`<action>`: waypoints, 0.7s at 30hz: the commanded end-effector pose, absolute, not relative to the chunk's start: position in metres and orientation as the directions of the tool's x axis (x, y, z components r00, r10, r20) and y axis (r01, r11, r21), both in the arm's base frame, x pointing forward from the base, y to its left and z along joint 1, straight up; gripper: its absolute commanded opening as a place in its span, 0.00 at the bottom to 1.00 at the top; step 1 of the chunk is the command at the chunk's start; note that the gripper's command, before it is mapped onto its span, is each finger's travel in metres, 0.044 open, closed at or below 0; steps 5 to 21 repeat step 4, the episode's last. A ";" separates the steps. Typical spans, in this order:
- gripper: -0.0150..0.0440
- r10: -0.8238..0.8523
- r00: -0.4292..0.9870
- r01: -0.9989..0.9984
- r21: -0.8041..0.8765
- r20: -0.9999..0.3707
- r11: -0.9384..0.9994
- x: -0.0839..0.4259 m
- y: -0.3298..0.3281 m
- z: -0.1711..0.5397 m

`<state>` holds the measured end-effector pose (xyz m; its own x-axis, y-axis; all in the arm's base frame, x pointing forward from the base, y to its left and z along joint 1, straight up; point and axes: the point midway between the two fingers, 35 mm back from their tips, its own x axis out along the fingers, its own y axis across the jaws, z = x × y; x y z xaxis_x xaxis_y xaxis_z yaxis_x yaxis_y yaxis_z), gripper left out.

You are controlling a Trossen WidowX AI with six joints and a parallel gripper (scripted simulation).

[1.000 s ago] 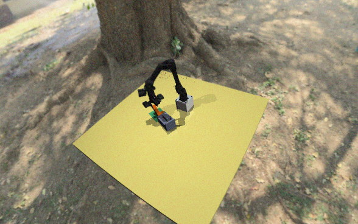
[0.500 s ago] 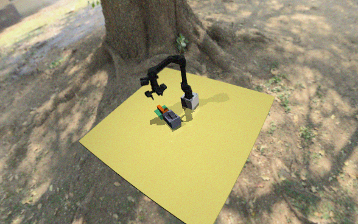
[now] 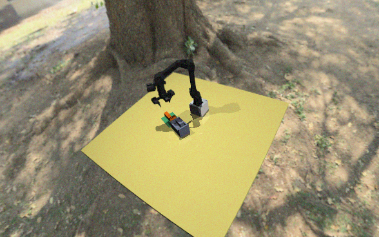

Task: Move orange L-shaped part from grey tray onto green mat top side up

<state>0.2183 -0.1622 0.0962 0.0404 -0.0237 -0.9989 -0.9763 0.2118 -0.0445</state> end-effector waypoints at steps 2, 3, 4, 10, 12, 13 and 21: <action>0.93 -0.023 0.040 -0.976 -0.044 -0.999 0.212 0.218 -0.162 0.095; 0.93 -0.023 0.040 -0.976 -0.044 -0.999 0.212 0.218 -0.162 0.095; 0.93 -0.023 0.040 -0.976 -0.044 -0.999 0.212 0.218 -0.162 0.095; 0.93 -0.023 0.040 -0.976 -0.044 -0.999 0.212 0.218 -0.162 0.095; 0.93 -0.023 0.040 -0.976 -0.044 -0.999 0.212 0.218 -0.162 0.095; 0.93 -0.023 0.040 -0.976 -0.044 -0.999 0.212 0.218 -0.162 0.095; 0.93 -0.023 0.040 -0.976 -0.044 -0.999 0.212 0.218 -0.162 0.095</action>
